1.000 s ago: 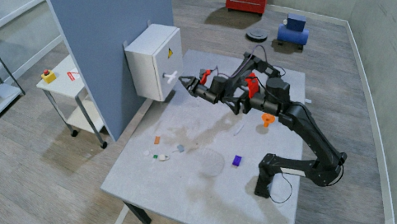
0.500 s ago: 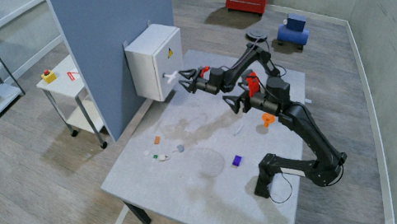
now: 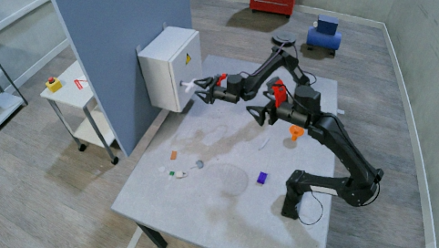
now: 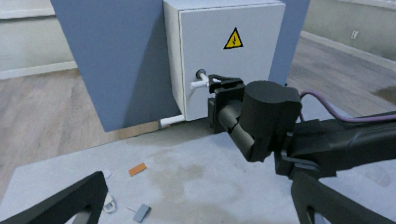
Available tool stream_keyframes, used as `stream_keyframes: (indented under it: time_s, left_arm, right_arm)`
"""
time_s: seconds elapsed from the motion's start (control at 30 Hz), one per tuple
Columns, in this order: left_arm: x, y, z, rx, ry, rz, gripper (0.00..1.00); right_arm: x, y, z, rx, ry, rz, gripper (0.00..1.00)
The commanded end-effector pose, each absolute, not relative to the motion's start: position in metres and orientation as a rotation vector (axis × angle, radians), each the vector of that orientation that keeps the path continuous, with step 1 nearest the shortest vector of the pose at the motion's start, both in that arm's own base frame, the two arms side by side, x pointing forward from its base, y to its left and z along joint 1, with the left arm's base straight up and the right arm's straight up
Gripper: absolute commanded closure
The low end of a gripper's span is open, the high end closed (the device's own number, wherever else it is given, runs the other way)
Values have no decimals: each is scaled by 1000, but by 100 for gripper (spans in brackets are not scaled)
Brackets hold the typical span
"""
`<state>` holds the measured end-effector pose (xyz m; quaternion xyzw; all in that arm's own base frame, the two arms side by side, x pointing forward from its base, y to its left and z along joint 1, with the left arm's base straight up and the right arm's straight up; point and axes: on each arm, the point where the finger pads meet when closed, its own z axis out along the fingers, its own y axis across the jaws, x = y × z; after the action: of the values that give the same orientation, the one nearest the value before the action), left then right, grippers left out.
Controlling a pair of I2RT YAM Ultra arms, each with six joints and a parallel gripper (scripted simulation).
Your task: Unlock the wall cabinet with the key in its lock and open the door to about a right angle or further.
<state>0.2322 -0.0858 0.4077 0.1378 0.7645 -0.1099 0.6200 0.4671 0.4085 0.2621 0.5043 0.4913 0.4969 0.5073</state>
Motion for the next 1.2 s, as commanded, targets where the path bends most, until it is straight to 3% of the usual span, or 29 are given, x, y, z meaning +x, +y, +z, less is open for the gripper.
stream_keyframes:
  time_s: [0.0, 0.43, 0.6, 0.73, 0.83, 0.87, 0.9, 0.93, 1.17]
  left_arm:
    - [232, -87, 412, 316, 1742, -260, 0]
    - [232, -87, 412, 316, 1742, -260, 0]
    - [232, -87, 412, 316, 1742, -260, 0]
    - [232, -87, 412, 316, 1742, -260, 0]
    - [232, -87, 412, 316, 1742, -260, 0]
    - [232, -87, 412, 316, 1742, -260, 0]
    - [232, -87, 412, 316, 1742, -260, 0]
    - [232, -87, 412, 316, 1742, -260, 0]
    - [232, -87, 412, 316, 1742, -260, 0]
  right_arm:
    - [480, 410, 262, 1217, 1198, 1189, 36]
    - [496, 409, 265, 1217, 1196, 1191, 36]
    - [489, 406, 283, 1221, 1170, 1222, 77]
    - [490, 406, 275, 1221, 1178, 1209, 88]
    - [490, 406, 276, 1221, 1177, 1210, 91]
    - [489, 405, 279, 1222, 1172, 1214, 100]
    - [488, 405, 283, 1223, 1167, 1218, 100]
    - [487, 404, 286, 1224, 1163, 1223, 91]
    - [487, 406, 287, 1089, 1249, 1095, 91]
